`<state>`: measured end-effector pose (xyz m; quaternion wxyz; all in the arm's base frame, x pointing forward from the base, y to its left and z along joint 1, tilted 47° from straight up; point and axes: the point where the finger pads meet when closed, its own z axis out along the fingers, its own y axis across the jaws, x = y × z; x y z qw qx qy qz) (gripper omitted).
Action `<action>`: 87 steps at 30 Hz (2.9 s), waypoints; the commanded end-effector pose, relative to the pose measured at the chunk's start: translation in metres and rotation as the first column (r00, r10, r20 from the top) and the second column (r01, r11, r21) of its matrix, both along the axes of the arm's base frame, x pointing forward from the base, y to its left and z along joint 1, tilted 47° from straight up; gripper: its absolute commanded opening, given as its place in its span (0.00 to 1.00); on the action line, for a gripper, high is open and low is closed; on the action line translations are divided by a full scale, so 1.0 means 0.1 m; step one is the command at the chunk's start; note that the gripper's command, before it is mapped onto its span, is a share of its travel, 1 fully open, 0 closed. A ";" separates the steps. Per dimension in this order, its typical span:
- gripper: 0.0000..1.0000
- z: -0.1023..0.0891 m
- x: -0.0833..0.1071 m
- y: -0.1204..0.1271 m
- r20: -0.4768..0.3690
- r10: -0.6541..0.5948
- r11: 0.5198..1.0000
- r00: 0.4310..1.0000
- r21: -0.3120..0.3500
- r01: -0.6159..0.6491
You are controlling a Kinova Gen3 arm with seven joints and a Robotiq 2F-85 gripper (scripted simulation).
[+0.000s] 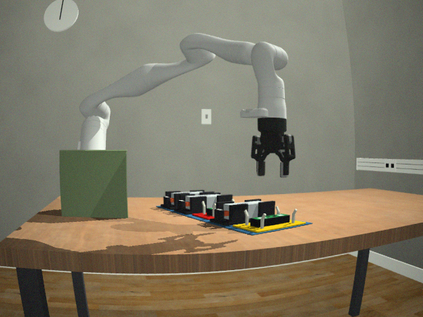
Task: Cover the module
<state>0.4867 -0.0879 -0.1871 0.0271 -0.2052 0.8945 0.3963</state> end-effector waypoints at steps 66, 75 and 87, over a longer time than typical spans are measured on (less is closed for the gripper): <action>1.00 0.81 -0.48 0.75 0.001 -0.001 1.000 1.000 -0.001 0.001; 1.00 0.83 -0.49 0.77 0.001 -0.001 1.000 1.000 -0.001 0.001; 1.00 0.79 -0.46 0.73 0.001 -0.001 1.000 1.000 -0.001 0.001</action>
